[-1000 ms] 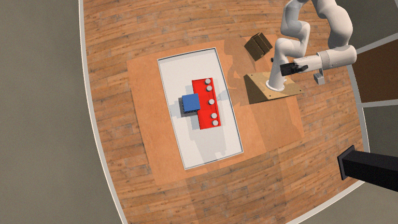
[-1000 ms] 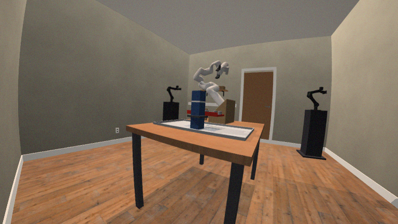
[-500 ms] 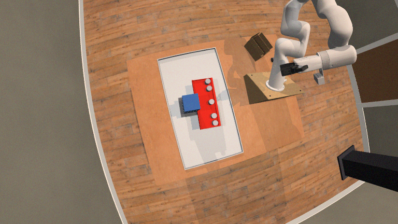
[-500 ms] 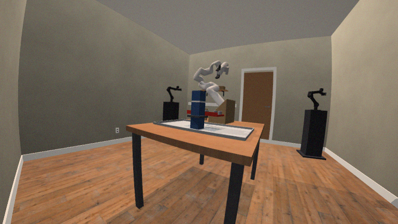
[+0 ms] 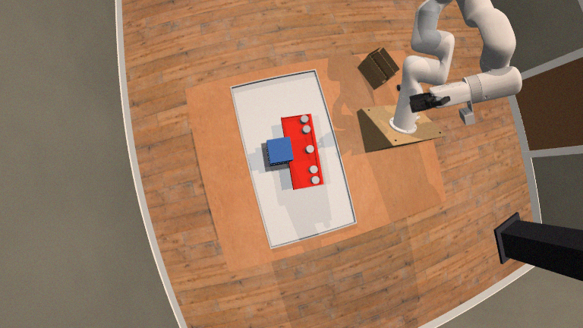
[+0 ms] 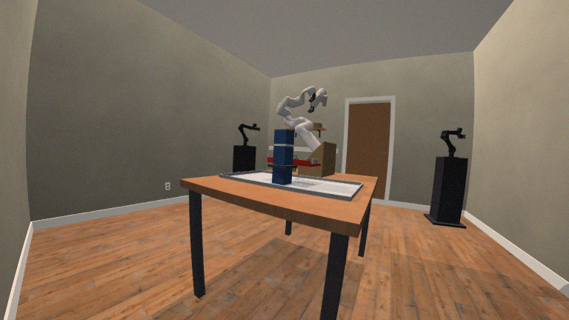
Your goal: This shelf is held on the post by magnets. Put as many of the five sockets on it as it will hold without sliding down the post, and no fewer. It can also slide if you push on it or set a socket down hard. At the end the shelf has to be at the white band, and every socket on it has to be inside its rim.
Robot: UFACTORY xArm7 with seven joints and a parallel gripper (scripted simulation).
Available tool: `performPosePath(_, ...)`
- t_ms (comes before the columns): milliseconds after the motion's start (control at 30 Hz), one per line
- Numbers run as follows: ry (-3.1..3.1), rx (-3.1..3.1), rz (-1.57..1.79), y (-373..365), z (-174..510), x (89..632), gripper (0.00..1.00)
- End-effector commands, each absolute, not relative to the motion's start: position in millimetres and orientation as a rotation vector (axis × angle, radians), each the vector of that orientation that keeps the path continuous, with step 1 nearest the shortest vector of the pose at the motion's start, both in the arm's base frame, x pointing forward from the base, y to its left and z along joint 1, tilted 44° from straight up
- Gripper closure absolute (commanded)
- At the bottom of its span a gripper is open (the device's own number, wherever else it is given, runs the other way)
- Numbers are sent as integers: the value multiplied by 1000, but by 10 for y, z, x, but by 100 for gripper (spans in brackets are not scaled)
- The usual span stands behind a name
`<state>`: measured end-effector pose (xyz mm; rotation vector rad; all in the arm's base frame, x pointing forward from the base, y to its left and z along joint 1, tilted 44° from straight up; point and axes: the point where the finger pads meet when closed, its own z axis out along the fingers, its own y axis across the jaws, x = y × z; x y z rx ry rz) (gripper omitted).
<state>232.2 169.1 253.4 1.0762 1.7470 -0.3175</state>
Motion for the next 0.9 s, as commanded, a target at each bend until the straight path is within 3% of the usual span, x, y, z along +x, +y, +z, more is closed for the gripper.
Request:
performPosePath(0, 1758, 1134, -353, 1638, 2415, 2415, 0)
performPosePath(500, 1637, 1858, -735, 622, 998, 3047, 0)
performPosePath(867, 1533, 2030, -820, 290, 665, 3079, 0)
